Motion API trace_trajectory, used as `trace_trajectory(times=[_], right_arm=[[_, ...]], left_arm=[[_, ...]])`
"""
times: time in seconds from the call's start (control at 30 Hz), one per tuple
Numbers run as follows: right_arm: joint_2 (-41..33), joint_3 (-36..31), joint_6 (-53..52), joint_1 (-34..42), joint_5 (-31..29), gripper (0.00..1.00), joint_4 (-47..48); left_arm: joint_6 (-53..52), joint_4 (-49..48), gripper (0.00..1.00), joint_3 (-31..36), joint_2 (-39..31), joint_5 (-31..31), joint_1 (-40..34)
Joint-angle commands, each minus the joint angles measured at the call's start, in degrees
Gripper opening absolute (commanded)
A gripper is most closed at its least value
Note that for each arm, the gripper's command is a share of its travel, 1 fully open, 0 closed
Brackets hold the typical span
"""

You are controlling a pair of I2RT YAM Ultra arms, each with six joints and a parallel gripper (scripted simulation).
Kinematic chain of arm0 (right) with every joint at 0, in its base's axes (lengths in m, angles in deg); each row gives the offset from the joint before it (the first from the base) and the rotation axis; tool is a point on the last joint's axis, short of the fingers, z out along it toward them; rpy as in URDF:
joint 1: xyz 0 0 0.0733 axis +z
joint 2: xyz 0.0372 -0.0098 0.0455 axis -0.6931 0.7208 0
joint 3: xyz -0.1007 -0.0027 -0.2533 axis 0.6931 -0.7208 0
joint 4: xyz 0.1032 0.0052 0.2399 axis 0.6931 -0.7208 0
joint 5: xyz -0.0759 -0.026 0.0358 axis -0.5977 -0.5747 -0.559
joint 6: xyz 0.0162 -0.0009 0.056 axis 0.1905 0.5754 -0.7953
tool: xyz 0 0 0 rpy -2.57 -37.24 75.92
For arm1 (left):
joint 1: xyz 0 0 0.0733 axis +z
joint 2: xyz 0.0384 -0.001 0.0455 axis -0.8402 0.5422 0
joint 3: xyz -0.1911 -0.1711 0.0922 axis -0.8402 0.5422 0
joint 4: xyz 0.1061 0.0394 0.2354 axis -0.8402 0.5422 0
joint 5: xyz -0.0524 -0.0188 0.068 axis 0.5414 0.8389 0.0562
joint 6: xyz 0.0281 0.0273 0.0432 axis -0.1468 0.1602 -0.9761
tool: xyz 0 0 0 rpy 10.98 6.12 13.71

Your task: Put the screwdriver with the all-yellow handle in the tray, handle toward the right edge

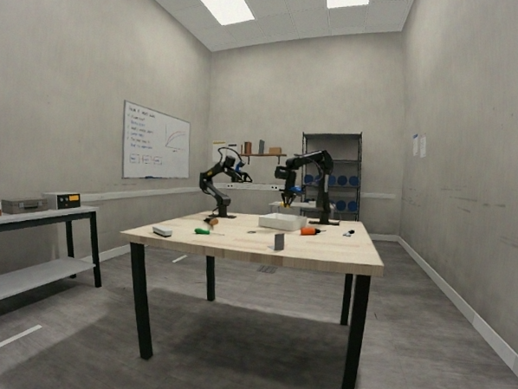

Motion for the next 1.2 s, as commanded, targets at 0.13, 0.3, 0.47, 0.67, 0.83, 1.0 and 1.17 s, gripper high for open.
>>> trace_trajectory(times=[0.13, 0.3, 0.47, 0.67, 0.83, 1.0, 1.17], right_arm=[[-0.25, 0.35, 0.06, 0.12, 0.17, 1.00, 0.34], [-0.25, 0.35, 0.06, 0.12, 0.17, 1.00, 0.34], [-0.25, 0.35, 0.06, 0.12, 0.17, 1.00, 0.34], [-0.25, 0.35, 0.06, 0.12, 0.17, 1.00, 0.34], [-0.25, 0.35, 0.06, 0.12, 0.17, 1.00, 0.34], [-0.25, 0.35, 0.06, 0.12, 0.17, 1.00, 0.34], [-0.25, 0.35, 0.06, 0.12, 0.17, 1.00, 0.34]], left_arm=[[18.26, -0.47, 0.13, -0.30, -0.99, -3.97, -5.43], [24.27, -0.40, 0.13, -1.29, -0.01, -4.84, -9.09], [24.94, 0.49, 0.13, -1.67, 0.50, -5.28, -10.55], [25.38, -2.32, 0.13, -0.67, 0.58, -5.28, -10.44], [25.59, -5.15, 0.13, 2.24, 0.79, -5.35, -10.81], [25.28, -4.55, 0.13, 3.49, 1.04, -5.37, -10.91], [25.30, -4.63, 0.13, 3.51, 0.80, -5.36, -10.89]])
